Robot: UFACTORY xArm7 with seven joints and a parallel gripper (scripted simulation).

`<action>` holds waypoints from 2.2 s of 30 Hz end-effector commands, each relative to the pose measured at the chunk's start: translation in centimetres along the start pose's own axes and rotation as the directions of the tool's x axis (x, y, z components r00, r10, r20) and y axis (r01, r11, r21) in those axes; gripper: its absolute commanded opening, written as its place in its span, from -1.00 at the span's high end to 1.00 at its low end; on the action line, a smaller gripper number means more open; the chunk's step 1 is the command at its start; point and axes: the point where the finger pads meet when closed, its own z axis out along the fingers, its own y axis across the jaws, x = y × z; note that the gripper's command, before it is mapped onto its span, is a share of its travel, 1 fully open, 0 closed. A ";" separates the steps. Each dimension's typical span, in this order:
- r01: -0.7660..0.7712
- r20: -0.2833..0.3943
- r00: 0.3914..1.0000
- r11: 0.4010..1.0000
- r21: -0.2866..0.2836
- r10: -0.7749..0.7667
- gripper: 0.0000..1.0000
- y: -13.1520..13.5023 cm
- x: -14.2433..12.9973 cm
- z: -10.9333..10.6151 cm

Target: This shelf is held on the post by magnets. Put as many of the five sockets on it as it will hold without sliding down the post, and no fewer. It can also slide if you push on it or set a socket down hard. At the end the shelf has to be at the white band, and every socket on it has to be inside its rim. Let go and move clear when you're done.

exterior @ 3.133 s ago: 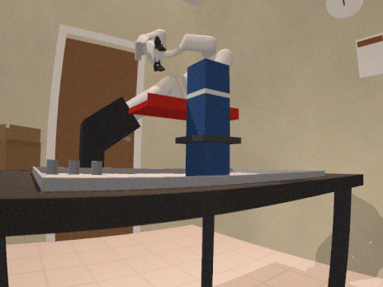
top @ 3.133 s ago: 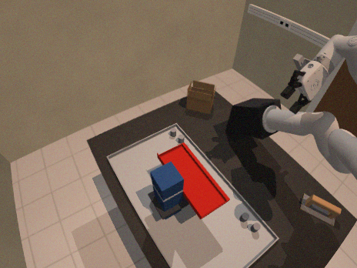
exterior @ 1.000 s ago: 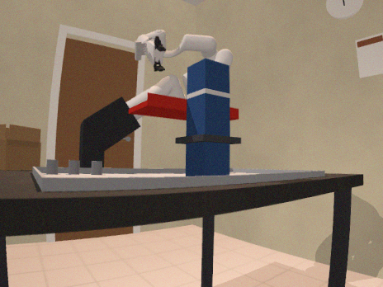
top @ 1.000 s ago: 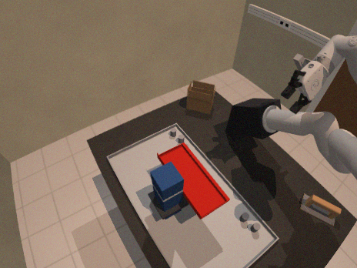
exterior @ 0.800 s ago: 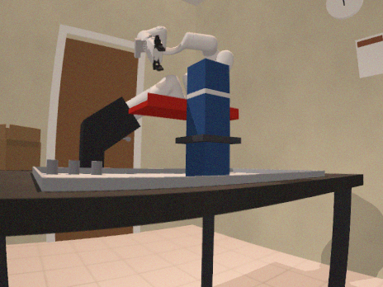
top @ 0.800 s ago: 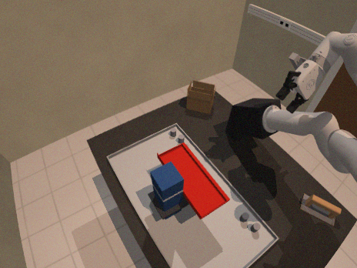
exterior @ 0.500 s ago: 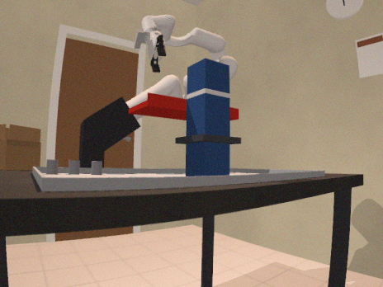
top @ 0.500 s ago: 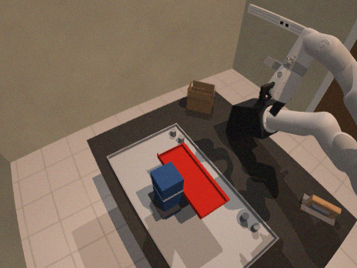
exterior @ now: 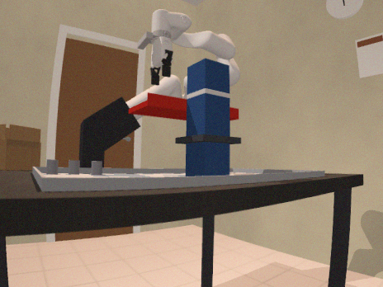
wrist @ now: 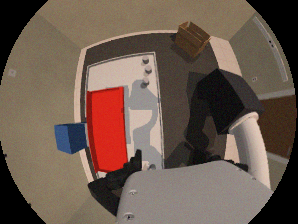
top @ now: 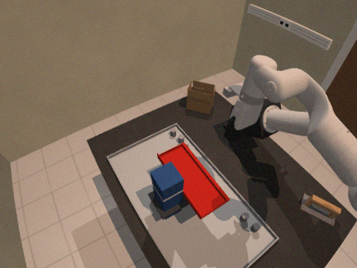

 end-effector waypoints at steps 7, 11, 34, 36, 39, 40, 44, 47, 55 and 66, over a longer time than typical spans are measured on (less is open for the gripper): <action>0.039 0.001 0.999 0.997 -0.070 -0.039 -1.00 -1.5 0.4 2.7; 0.039 0.001 0.999 0.997 -0.070 -0.039 -0.23 -1.5 0.4 2.7; -0.666 -0.125 0.741 0.746 -0.011 0.660 -0.23 -2.9 11.4 3.0; -0.741 -0.126 0.667 0.672 -0.001 0.735 -0.23 -2.7 13.0 3.3; -0.806 -0.123 0.587 0.592 0.007 0.800 -0.23 -2.4 14.5 3.7; -0.861 -0.118 0.504 0.509 0.013 0.856 -0.23 -2.0 16.0 4.2; -0.938 -0.104 0.342 0.345 0.017 0.934 -0.23 -1.0 18.6 5.2; -0.938 -0.104 0.342 0.345 0.017 0.934 -0.23 -1.0 18.6 5.2; -0.999 -0.070 0.045 0.045 0.000 0.997 -0.23 1.2 22.8 7.5; -0.999 -0.070 0.040 0.040 -0.001 0.997 -0.23 1.2 22.9 7.5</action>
